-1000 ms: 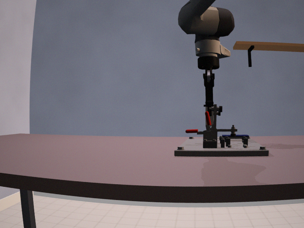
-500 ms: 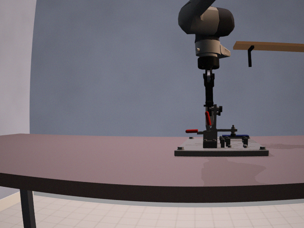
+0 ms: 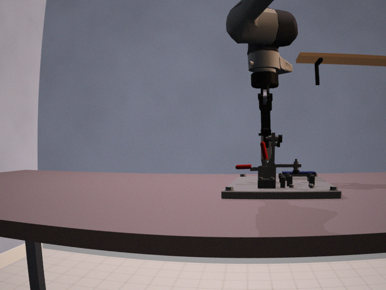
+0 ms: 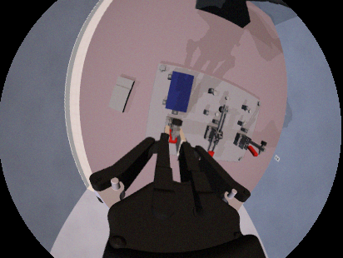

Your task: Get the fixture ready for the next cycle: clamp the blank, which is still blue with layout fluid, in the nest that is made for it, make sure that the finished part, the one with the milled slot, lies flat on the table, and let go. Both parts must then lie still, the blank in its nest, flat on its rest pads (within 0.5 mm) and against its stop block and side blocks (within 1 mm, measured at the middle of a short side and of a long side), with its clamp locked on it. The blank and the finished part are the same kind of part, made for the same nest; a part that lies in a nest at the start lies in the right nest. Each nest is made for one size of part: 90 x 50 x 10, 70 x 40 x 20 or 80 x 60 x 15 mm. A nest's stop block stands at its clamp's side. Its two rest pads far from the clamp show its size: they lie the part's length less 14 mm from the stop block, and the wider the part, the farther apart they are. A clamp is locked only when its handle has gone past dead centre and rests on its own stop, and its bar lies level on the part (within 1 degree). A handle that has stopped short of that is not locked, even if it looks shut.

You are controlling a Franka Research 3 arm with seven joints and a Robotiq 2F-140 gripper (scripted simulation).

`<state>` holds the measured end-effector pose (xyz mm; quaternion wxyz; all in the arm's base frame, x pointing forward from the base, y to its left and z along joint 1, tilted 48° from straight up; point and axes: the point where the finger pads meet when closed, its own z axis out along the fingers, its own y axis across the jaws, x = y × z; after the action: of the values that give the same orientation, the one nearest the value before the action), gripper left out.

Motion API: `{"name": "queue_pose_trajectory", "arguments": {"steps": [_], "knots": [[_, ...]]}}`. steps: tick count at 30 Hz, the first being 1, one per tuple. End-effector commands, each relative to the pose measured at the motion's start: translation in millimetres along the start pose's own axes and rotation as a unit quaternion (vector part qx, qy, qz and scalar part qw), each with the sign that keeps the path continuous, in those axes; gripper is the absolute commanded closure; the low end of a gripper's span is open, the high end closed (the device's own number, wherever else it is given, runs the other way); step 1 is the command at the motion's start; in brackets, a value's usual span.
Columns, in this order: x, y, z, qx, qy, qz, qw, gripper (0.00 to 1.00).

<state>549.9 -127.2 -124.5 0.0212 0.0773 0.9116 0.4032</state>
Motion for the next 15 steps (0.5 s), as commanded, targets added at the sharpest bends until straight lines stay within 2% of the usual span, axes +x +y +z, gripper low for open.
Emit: {"name": "queue_pose_trajectory", "arguments": {"steps": [1,15], "knots": [[-1.0,0.4,1.1,0.0,-0.002,-0.001,1.0,1.0],[-3.6,0.4,1.0,0.0,-0.002,-0.001,1.0,1.0]]}}
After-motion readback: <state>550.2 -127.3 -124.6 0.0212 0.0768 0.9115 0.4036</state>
